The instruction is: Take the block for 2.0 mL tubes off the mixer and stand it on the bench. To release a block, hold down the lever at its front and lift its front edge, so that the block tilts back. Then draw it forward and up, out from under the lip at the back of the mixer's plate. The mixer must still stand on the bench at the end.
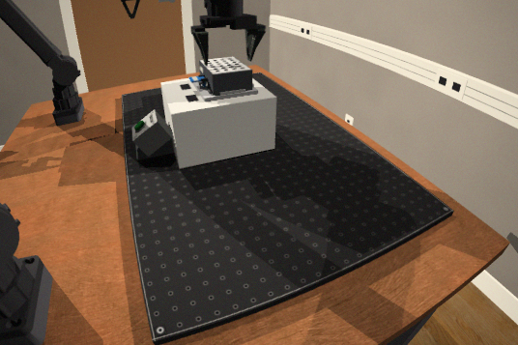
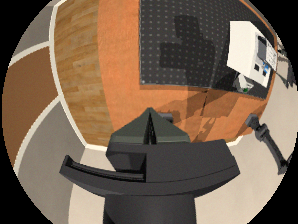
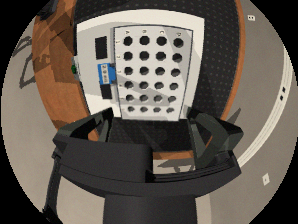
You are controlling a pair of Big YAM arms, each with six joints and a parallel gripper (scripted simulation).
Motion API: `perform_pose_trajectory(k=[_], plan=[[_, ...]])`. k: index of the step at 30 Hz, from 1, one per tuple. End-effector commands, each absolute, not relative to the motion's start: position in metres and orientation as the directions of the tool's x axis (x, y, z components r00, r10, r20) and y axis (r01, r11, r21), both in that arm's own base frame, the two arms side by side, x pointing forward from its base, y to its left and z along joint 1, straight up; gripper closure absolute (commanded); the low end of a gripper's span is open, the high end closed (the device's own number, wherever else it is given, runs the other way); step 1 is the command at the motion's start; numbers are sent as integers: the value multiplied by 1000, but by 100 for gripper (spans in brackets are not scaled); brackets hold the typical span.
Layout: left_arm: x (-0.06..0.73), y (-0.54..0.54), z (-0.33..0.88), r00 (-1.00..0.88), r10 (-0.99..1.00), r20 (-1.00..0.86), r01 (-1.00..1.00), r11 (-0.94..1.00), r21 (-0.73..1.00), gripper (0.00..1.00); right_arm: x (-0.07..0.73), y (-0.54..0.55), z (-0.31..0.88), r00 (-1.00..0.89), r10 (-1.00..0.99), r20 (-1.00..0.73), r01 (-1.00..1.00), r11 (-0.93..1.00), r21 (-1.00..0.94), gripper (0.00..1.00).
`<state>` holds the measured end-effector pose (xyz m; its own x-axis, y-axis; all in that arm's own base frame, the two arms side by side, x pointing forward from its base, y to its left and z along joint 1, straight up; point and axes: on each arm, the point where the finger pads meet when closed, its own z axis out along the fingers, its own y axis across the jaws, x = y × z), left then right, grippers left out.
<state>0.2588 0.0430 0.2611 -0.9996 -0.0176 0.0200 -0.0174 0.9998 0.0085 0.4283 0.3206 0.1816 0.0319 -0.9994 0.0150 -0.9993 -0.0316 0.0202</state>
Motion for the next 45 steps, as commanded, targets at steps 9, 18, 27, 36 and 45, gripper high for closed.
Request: perform_pose_trajectory(k=[9, 18, 27, 36, 45], plan=[[261, 48, 261, -999, -29, 20, -28, 1000, 11, 100, 439, 329, 194, 45, -999, -8, -999, -45, -7, 0], [261, 48, 261, -999, -28, 20, -27, 1000, 11, 100, 433, 325, 195, 44, -999, -10, -999, -44, -9, 0], [261, 48, 261, -999, -26, 20, -26, 1000, 11, 100, 432, 332, 209, 55, -998, -33, -998, -54, -43, 0], [260, 48, 261, -999, -26, 20, -25, 1000, 11, 100, 441, 328, 208, 38, -999, -24, -999, -38, -30, 0], [260, 48, 261, -1000, -24, 19, -24, 1000, 10, 100, 441, 334, 205, 45, -999, -20, -999, -45, -24, 0]])
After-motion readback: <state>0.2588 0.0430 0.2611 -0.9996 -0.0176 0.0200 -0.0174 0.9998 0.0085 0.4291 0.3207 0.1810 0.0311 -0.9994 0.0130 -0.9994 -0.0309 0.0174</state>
